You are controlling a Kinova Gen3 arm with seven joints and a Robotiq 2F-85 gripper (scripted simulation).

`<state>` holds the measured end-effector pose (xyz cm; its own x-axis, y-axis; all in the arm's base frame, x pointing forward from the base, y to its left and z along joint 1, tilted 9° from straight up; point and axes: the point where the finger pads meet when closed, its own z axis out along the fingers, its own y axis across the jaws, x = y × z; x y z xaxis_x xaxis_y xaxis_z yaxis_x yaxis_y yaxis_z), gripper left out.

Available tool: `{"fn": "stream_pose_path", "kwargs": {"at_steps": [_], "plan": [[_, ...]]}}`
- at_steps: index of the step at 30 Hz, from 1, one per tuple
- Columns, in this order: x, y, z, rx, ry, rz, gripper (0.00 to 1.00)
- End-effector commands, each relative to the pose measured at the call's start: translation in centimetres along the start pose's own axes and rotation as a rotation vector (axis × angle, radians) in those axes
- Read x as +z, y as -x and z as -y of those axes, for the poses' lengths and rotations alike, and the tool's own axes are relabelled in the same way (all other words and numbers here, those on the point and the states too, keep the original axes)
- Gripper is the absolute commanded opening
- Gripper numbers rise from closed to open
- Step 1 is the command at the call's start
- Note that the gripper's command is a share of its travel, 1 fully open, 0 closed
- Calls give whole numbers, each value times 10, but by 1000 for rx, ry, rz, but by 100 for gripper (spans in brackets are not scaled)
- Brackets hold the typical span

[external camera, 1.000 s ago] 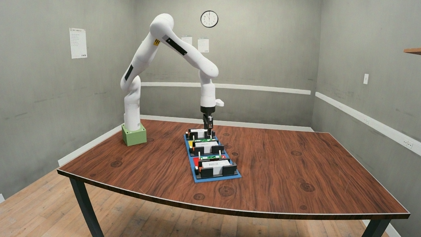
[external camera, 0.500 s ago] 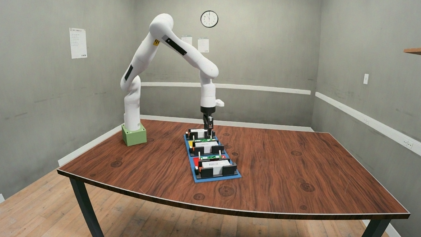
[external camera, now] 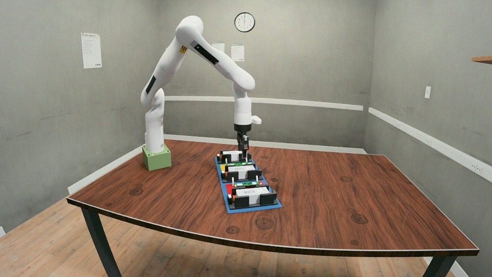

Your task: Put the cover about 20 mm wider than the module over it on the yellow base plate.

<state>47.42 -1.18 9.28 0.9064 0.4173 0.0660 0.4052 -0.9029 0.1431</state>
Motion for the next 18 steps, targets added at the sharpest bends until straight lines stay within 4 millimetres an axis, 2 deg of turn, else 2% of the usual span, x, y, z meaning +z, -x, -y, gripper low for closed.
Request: {"fn": "stream_pose_path", "kwargs": {"at_steps": [1,18], "plan": [[-1,-1,0,0,1,-2,100],[-1,0,4,0,1,-2,100]]}}
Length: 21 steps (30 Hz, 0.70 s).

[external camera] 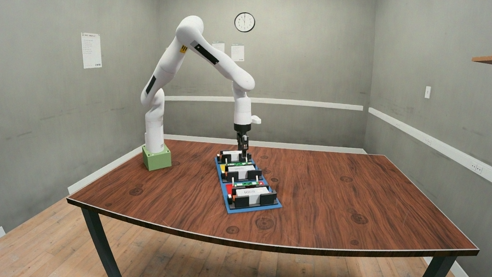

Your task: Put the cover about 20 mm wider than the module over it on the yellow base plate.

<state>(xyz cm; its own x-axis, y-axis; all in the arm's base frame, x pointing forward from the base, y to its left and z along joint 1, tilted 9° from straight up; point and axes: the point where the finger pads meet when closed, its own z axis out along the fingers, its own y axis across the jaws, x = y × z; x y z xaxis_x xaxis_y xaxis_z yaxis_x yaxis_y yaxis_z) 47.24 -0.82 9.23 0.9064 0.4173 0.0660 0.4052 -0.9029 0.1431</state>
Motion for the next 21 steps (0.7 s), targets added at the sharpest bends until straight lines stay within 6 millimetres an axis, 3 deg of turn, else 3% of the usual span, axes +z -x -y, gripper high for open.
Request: {"fn": "stream_pose_path", "kwargs": {"at_steps": [1,21], "plan": [[-1,-1,0,0,1,-2,100],[9,0,4,0,1,-2,100]]}}
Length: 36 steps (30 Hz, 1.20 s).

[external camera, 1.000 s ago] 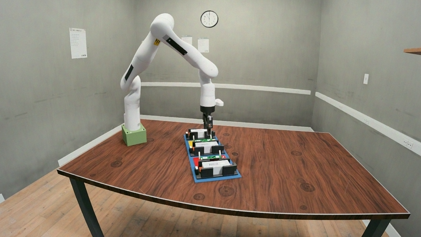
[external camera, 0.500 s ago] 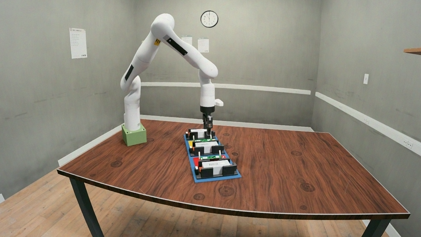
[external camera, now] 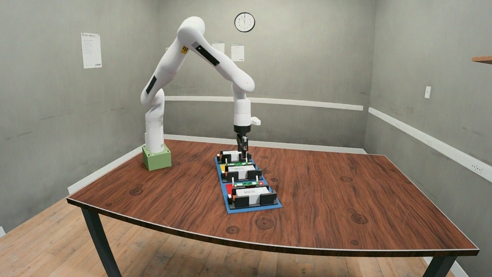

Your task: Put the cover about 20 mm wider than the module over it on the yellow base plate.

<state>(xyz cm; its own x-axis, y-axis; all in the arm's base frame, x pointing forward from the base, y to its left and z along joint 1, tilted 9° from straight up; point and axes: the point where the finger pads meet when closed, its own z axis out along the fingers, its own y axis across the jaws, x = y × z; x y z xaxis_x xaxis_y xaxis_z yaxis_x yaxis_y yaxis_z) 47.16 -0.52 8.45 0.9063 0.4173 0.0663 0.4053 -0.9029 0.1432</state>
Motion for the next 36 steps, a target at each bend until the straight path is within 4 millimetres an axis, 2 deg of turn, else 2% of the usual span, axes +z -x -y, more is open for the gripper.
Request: {"fn": "stream_pose_path", "kwargs": {"at_steps": [1,8,15,25,36], "plan": [[4,0,0,0,1,-1,100],[18,0,0,0,1,-1,100],[18,0,0,0,1,-1,100],[38,0,0,0,1,-1,100],[42,0,0,0,1,-1,100]]}}
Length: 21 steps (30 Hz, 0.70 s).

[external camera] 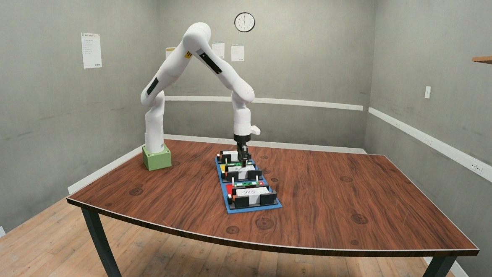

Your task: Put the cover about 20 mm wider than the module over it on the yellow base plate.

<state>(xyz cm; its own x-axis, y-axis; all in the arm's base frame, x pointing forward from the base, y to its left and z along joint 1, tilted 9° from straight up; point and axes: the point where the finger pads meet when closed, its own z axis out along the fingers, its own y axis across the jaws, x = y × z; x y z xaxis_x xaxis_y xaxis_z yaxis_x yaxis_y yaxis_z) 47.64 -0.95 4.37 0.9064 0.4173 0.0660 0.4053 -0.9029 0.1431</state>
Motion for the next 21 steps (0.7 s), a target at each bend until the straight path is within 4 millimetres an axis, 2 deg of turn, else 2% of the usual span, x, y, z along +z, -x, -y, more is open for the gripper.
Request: {"fn": "stream_pose_path", "kwargs": {"at_steps": [1,21], "plan": [[2,-1,0,0,1,-2,100],[15,-1,0,0,1,-2,100]]}}
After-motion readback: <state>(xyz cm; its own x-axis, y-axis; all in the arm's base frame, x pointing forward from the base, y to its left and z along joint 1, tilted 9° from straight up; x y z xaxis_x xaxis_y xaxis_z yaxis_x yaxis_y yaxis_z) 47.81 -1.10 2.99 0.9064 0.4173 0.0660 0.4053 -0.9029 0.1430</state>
